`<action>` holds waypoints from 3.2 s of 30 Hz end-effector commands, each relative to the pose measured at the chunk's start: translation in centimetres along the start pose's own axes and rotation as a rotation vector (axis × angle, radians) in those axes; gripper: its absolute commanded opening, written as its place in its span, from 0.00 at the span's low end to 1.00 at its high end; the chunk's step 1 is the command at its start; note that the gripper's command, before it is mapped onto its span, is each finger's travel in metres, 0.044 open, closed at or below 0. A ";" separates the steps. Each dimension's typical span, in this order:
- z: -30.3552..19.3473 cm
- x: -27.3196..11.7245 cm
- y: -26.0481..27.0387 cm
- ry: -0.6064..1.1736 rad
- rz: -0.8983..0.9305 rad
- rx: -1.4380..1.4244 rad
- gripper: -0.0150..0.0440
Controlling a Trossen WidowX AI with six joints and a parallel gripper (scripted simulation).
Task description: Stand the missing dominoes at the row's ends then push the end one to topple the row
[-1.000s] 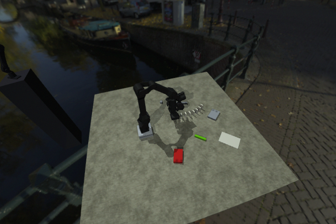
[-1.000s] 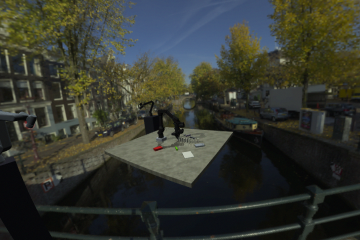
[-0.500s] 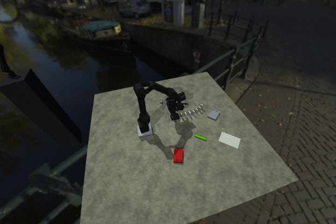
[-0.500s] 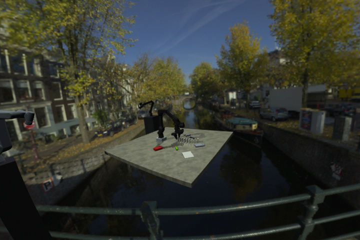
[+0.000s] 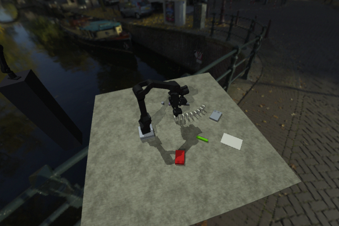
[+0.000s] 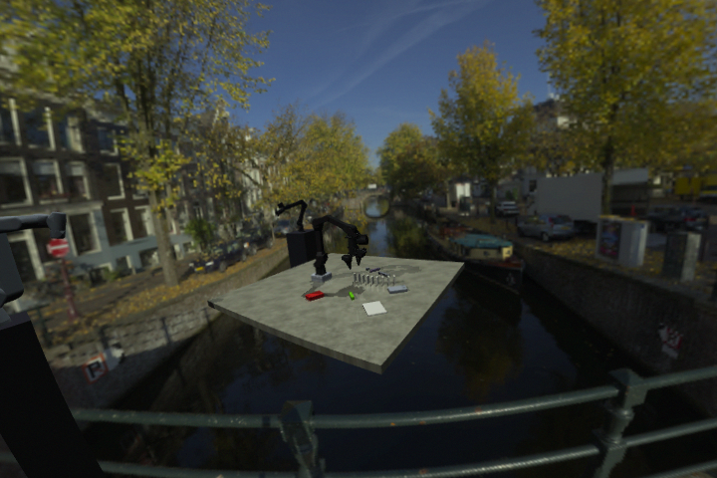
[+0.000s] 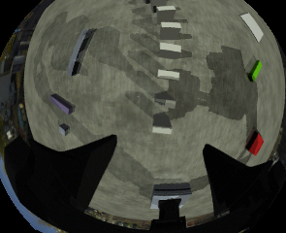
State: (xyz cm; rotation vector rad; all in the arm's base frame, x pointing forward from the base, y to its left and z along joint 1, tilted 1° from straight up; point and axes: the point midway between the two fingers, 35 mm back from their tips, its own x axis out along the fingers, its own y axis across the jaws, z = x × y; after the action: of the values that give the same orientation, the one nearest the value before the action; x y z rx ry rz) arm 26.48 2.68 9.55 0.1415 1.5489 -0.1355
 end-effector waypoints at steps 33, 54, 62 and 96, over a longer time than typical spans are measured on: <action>-4.6 -0.3 -0.2 -0.015 -0.004 -1.568 0.25; -4.6 -0.3 -0.2 -0.015 -0.004 -1.568 0.25; -4.6 -0.3 -0.2 -0.015 -0.004 -1.568 0.25; -3.5 7.7 -0.2 -0.015 -0.004 -1.568 0.25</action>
State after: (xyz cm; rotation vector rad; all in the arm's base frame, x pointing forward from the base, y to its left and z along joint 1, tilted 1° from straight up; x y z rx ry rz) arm 22.65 3.11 1.96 -1.0854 1.2581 1.0548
